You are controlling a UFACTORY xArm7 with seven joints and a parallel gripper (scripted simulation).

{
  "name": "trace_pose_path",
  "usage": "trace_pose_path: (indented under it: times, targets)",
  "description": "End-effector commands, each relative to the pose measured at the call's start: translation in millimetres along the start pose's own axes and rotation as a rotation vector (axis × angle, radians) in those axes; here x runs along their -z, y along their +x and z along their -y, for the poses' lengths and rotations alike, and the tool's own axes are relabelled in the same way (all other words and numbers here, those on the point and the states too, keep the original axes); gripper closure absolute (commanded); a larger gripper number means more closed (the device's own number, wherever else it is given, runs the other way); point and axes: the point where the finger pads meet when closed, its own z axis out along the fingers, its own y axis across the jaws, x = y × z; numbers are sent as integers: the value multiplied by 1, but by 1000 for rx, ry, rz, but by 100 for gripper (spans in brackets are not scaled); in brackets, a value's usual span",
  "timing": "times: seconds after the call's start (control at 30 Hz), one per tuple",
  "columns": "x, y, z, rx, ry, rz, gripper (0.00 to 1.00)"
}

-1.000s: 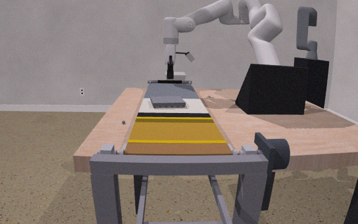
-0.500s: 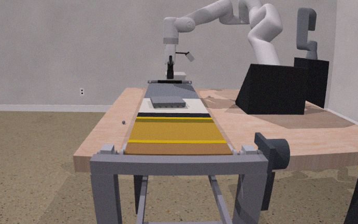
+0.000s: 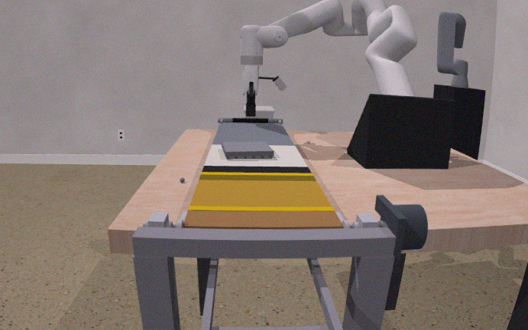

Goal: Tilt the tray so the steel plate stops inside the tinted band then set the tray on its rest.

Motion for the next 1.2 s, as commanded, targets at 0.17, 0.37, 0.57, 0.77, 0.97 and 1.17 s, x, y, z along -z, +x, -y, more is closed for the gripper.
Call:
trace_pose_path:
  times: [0.17, 0.37, 0.57, 0.77, 0.97, 1.17]
  targets:
    - [1, -2, 0, 1, 1, 4, 60]
    - [1, -2, 0, 1, 1, 4, 60]
    - [1, -2, 0, 1, 1, 4, 60]
    - [1, -2, 0, 1, 1, 4, 60]
    - [-3, -2, 0, 1, 1, 4, 60]
    - [-9, -2, 0, 1, 1, 4, 60]
